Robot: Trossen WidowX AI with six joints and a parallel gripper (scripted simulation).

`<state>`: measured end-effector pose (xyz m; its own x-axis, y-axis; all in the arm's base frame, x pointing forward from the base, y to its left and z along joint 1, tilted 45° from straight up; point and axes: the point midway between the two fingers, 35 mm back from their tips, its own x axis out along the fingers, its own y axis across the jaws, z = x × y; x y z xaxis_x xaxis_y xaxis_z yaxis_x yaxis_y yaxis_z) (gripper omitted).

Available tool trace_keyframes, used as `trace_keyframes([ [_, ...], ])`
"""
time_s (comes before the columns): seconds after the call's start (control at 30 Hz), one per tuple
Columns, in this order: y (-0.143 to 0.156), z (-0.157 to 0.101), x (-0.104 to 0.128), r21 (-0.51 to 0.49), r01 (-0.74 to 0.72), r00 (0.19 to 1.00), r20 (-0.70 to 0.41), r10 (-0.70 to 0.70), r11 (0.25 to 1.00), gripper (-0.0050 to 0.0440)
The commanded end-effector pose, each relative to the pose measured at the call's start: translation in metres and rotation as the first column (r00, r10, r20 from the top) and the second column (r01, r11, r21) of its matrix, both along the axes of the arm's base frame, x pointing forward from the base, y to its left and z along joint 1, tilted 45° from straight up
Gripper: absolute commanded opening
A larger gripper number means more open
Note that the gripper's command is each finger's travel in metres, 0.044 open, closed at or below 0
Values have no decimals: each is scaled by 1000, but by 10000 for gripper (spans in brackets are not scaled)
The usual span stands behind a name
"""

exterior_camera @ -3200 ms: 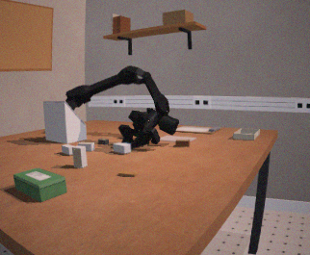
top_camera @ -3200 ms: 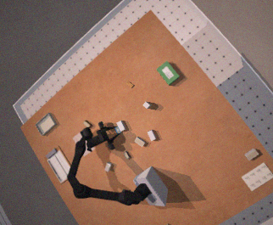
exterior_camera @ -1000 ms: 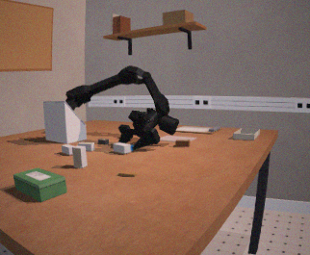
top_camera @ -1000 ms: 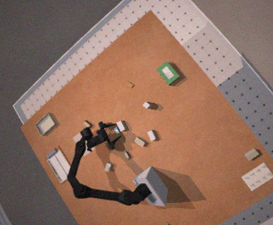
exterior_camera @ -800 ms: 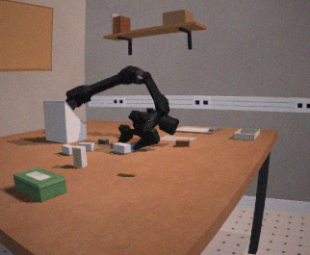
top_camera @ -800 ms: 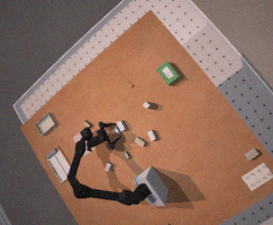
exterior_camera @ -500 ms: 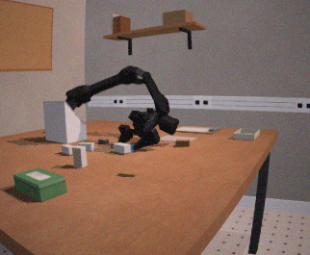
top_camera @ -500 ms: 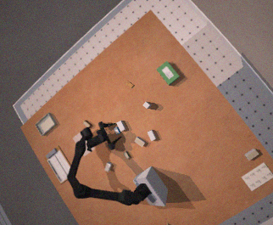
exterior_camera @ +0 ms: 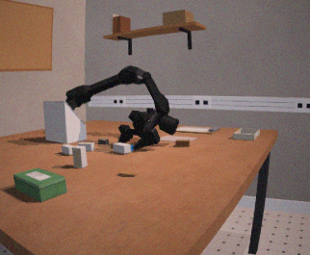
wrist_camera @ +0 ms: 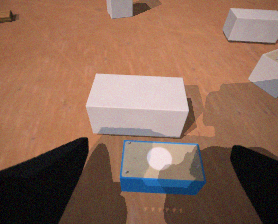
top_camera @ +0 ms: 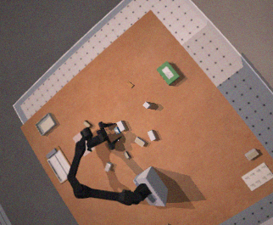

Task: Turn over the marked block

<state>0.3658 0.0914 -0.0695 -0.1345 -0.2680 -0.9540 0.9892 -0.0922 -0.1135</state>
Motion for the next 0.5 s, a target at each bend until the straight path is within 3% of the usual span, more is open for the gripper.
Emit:
trace_keyframes([
  [0.0,-1,6,4,8,4,1000,19,-4,1000,440],
  [0.2,-11,11,4,6,1,1000,28,-1,1000,440],
  [0.47,-49,17,1,3,1,1000,27,-2,1000,440],
])
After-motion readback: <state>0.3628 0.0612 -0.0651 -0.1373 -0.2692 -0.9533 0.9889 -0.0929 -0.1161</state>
